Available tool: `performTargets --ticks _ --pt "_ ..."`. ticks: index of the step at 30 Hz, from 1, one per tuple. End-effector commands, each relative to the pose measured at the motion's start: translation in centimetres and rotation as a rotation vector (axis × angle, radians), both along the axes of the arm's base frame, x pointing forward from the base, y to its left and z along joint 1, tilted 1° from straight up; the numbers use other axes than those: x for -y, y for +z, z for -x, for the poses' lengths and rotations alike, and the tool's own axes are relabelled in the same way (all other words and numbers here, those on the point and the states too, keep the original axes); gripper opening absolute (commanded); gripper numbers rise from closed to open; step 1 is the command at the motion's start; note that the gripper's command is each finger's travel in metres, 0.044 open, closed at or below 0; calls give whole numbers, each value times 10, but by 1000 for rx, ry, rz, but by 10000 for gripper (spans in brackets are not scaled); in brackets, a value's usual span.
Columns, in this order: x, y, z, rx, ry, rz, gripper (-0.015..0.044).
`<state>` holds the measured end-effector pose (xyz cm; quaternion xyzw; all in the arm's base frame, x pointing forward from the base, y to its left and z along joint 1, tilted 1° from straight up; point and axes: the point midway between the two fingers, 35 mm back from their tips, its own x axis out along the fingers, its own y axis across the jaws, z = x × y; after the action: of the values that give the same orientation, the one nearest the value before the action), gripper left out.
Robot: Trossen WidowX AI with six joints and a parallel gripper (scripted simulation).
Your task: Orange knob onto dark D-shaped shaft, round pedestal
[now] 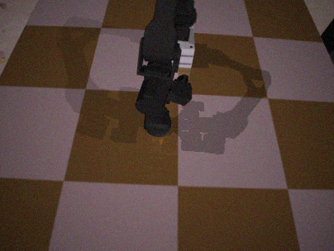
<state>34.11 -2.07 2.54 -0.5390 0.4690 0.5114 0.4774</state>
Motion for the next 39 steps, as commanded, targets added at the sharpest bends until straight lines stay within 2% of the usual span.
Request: performTargets --ticks 1,15,22,39 --pt "0 -1 -1 1 5 2 0" --pt "1 5 -1 1 14 3 0" --pt "1 3 -1 -3 215 10 0" --pt "0 0 -1 -3 215 10 0"
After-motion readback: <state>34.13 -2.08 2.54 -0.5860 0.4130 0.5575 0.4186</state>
